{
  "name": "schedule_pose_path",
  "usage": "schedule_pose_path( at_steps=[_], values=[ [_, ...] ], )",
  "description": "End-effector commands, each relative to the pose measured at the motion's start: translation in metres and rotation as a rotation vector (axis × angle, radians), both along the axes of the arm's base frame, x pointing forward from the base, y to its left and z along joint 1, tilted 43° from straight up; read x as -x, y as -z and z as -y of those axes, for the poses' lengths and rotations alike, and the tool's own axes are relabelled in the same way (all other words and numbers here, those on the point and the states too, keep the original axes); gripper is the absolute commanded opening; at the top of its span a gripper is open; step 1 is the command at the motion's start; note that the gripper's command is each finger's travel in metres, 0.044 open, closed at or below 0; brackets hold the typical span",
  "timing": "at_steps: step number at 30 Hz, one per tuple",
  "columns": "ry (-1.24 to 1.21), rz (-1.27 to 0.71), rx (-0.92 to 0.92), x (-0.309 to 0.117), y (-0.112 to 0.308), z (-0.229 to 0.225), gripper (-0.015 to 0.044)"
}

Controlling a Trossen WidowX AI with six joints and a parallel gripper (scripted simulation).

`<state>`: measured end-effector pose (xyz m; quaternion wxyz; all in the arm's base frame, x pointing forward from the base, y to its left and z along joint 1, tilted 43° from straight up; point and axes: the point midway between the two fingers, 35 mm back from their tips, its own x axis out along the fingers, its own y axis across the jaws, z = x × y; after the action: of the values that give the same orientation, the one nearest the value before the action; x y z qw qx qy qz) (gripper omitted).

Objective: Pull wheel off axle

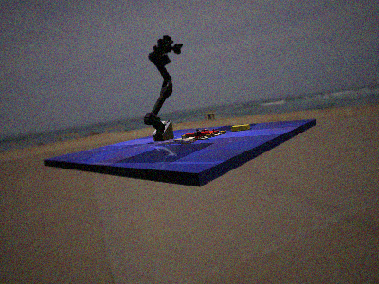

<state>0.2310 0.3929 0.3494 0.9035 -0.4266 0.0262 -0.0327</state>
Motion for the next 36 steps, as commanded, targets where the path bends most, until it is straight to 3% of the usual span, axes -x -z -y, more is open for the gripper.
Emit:
schedule_pose_path(
  at_steps=[1, 4, 19, 24, 36],
  values=[
    [-0.005, 0.001, -0.006, 0.001, -0.001, -0.001, 0.0374],
    [-0.078, 0.01, -0.095, 0.016, -0.01, -0.009, 0.03],
    [-0.515, 0.118, -0.52, 0.105, -0.143, 0.007, 0.03],
    [-0.626, 0.174, -0.624, 0.131, -0.187, 0.035, 0.03],
    [-0.895, 0.307, -1.06, 0.181, -0.287, 0.133, 0.03]
  ],
)
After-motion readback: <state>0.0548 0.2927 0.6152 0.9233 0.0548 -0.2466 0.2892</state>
